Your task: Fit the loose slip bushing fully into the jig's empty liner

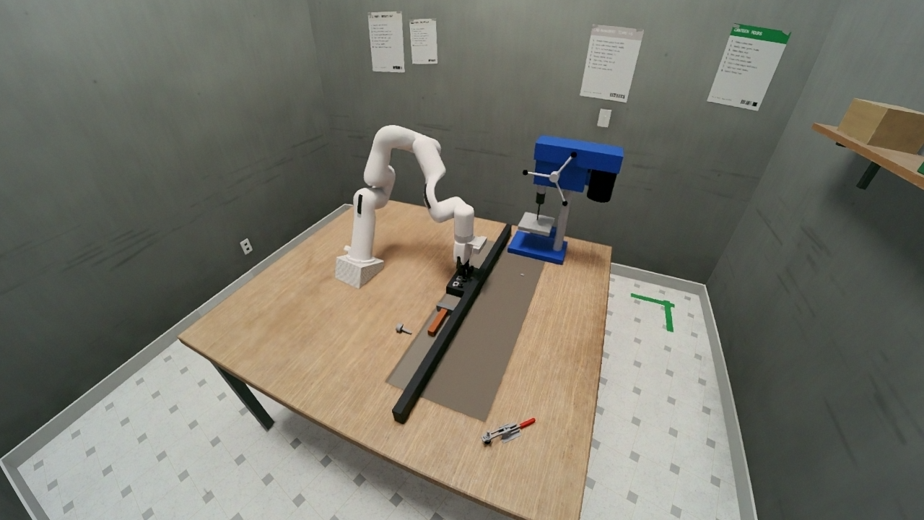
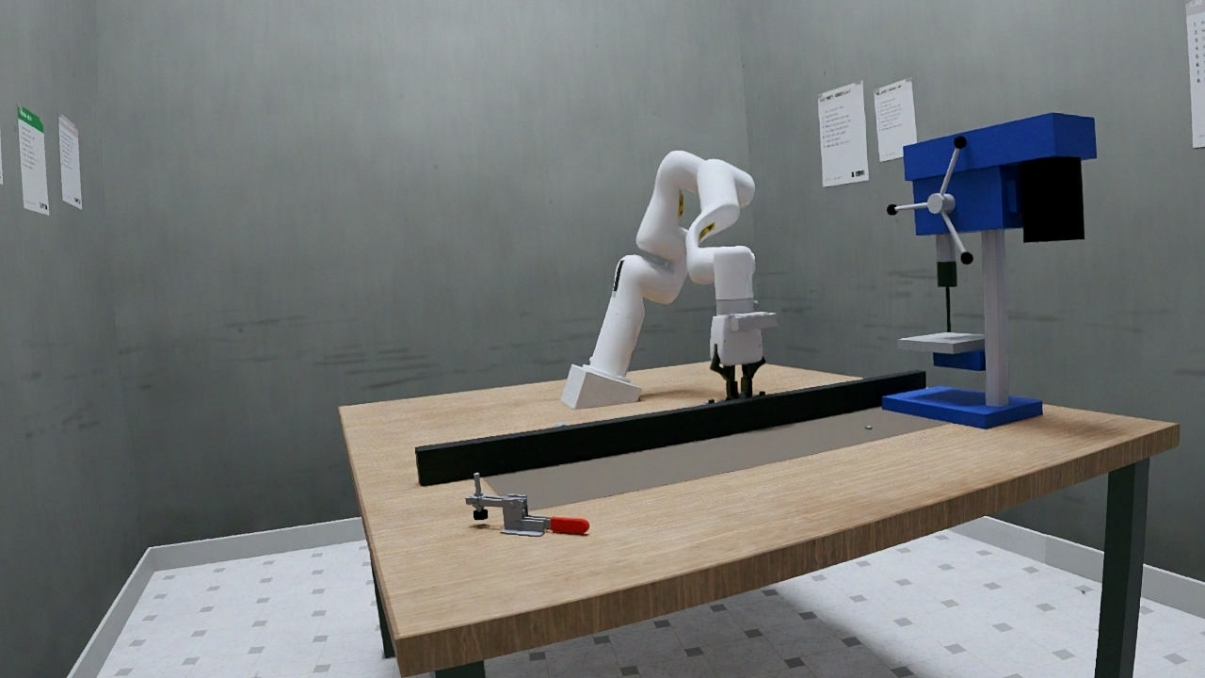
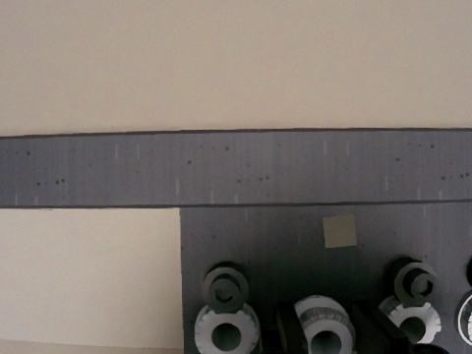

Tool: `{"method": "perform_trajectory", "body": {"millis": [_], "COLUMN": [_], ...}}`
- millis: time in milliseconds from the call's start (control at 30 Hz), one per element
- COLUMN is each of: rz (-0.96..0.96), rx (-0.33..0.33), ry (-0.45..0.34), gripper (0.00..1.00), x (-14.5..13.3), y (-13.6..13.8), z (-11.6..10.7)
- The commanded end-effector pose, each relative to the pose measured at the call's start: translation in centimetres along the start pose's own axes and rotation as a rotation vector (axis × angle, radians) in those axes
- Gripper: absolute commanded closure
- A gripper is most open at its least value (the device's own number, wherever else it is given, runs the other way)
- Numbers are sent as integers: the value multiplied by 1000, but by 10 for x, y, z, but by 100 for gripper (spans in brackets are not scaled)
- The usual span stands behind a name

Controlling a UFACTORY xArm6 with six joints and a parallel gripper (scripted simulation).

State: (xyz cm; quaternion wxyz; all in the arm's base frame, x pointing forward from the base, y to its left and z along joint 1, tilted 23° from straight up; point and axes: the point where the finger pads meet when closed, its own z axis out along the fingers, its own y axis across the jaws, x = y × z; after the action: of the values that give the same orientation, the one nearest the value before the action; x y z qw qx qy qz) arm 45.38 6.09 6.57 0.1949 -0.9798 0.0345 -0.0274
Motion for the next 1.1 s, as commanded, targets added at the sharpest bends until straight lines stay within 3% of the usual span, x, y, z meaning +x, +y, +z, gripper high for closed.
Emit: {"method": "perform_trajectory", "body": {"millis": [0, 1067], "rz": [-1, -1], "rx": [0, 0], "ry": [4, 4], "gripper": [74, 74], "x": [1, 1], "y": [0, 0], "z": [-1, 4]}}
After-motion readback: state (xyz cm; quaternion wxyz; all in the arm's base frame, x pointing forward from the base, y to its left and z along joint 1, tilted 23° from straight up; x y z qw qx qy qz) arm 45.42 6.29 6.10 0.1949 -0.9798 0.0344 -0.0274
